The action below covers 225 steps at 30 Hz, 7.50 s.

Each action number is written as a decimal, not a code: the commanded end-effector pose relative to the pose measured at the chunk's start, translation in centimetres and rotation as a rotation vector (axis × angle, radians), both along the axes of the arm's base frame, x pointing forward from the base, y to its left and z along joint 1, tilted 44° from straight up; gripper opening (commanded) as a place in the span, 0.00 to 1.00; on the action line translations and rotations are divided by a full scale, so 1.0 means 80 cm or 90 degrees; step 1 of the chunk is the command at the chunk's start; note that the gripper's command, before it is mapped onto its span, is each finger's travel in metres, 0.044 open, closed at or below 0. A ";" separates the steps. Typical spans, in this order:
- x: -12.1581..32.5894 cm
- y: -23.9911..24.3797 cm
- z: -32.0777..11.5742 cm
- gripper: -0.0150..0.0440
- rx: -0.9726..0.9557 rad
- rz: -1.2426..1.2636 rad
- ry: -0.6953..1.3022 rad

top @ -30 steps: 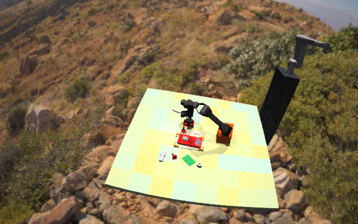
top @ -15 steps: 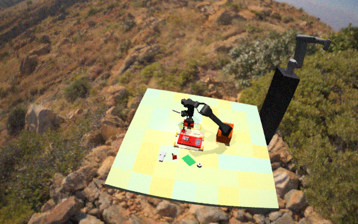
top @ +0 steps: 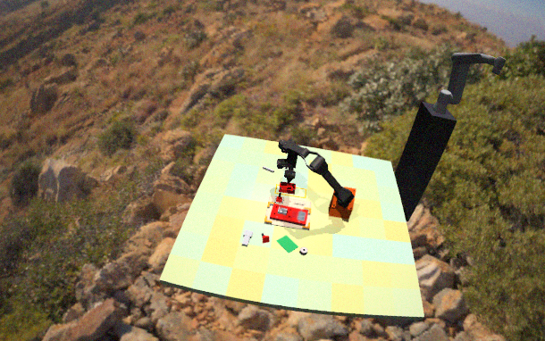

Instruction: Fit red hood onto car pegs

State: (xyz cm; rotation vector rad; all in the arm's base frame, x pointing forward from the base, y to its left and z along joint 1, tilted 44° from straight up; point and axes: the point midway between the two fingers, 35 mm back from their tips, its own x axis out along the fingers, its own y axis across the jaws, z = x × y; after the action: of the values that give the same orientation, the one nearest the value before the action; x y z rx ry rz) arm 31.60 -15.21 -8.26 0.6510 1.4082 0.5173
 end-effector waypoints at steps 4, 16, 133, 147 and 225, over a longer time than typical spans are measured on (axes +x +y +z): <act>0.000 0.001 -0.001 1.00 0.001 -0.002 0.003; 0.014 -0.015 -0.069 1.00 -0.060 -0.150 -0.100; -0.023 0.063 -0.062 1.00 0.000 -0.477 -0.407; -0.022 0.069 -0.067 1.00 0.002 -0.478 -0.400; -0.022 0.036 -0.034 0.25 -0.035 -0.441 -0.400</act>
State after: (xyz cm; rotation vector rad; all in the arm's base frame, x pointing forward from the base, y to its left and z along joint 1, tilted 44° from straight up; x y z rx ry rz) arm 29.82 -11.71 -11.79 0.8047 0.5595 0.1013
